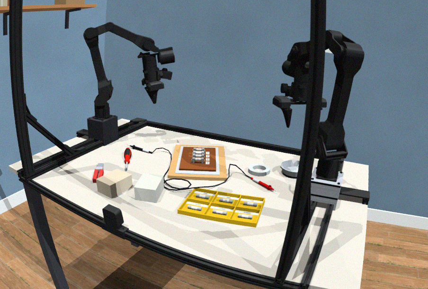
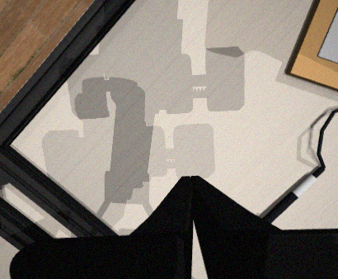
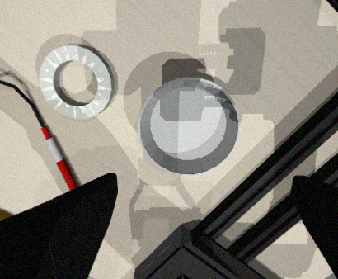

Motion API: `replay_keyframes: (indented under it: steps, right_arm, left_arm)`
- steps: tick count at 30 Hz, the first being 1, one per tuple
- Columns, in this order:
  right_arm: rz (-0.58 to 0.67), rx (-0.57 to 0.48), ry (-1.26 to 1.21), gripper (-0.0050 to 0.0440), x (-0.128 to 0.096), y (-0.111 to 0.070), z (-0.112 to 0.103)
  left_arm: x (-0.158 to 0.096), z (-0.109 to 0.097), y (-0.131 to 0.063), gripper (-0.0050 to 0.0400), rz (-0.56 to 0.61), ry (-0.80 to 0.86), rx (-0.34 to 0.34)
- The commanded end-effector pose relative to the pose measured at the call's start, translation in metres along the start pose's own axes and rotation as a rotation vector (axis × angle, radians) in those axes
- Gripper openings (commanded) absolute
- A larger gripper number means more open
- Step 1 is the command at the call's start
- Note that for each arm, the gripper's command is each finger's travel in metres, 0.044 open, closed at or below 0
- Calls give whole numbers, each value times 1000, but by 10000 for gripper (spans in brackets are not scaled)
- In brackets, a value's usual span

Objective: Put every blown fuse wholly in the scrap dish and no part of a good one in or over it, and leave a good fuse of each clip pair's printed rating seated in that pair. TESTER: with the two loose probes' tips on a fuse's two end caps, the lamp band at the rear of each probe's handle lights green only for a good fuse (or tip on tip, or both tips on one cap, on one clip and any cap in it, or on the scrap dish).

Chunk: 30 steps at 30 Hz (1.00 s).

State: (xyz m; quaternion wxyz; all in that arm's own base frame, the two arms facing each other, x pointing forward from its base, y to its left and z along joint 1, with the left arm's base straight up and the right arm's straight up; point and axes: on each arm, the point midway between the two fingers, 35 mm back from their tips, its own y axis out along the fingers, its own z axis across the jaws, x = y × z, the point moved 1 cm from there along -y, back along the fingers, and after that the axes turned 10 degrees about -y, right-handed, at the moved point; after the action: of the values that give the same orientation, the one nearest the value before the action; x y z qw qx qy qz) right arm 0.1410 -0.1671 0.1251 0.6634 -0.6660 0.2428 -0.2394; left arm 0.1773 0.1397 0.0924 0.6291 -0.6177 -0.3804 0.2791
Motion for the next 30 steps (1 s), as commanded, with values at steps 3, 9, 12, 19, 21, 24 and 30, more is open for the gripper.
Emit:
replay_keyframes:
  steps: [3,9,12,19,21,24,30]
  right_arm:
    - [-20,2,-1,400,3,-5,0]
    - [-20,2,-1,400,3,-5,0]
    - [-20,2,-1,400,3,-5,0]
    - [-20,2,-1,400,3,-5,0]
    - [-20,2,-1,400,3,-5,0]
    - [-20,2,-1,400,3,-5,0]
    - [-20,2,-1,400,3,-5,0]
  left_arm:
    - [-1,-23,5,-50,-95,27,-31]
    - [-2,-38,11,-50,-146,46,-53]
    - [-2,-49,15,-50,-184,61,-69]
    - [-5,-74,28,-50,-259,96,-97]
    - [-5,-78,29,-50,-272,101,-103]
    - [-6,-85,32,-50,-298,111,-113]
    - [-7,-107,40,-50,-375,140,-144]
